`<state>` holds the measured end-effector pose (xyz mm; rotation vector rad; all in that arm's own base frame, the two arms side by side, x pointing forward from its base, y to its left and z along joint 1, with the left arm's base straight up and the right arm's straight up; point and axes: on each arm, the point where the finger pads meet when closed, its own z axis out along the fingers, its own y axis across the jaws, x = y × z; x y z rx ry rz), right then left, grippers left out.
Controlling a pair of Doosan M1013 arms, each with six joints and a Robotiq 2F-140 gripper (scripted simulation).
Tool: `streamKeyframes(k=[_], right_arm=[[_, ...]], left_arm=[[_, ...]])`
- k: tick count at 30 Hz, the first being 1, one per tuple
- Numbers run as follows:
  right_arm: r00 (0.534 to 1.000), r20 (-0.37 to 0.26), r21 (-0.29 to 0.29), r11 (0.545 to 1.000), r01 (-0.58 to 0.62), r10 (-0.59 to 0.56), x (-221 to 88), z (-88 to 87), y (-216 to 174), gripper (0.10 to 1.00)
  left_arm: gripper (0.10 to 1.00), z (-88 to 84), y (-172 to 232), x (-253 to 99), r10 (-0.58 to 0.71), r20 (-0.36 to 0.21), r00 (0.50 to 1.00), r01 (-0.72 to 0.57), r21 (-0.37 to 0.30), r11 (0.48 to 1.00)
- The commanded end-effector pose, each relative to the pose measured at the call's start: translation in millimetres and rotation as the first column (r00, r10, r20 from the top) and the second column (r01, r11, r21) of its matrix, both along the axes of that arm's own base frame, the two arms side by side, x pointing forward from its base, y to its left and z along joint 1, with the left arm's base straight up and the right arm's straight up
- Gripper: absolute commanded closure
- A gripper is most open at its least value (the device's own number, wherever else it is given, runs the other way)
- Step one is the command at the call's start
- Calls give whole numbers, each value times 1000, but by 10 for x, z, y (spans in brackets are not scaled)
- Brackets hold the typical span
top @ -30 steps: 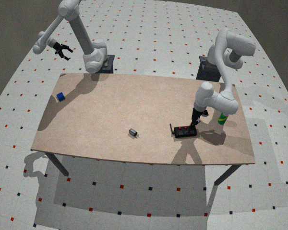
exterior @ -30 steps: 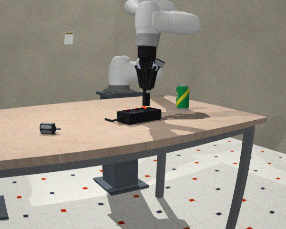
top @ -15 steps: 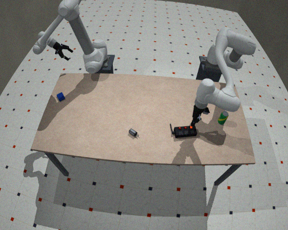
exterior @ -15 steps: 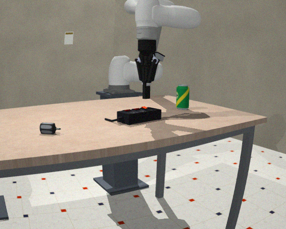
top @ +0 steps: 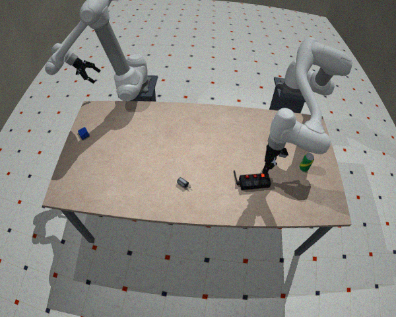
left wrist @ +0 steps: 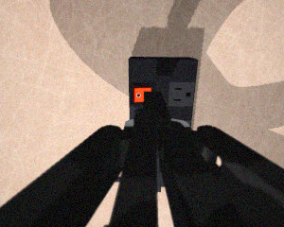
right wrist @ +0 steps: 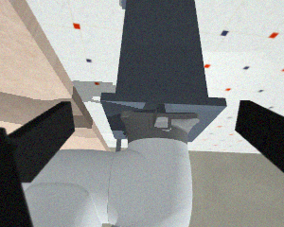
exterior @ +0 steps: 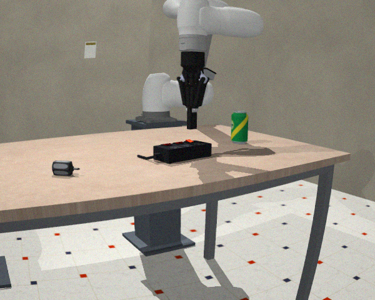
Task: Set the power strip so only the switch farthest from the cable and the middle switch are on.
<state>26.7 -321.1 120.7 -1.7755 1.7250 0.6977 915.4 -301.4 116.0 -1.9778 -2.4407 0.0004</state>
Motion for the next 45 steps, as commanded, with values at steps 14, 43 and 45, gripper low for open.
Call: streamKeyframes(k=[14,43,45], right_arm=[[1000,0,-1,1000,0,0,1,3,-3,98],[1000,0,-1,1000,0,0,1,3,-3,98],[1000,0,-1,1000,0,0,1,3,-3,98]], left_arm=[[999,156,-448,73,0,3,1000,0,0,1000],[999,130,-448,75,0,2,1000,0,0,1000],[999,117,-448,76,0,2,1000,0,0,1000]])
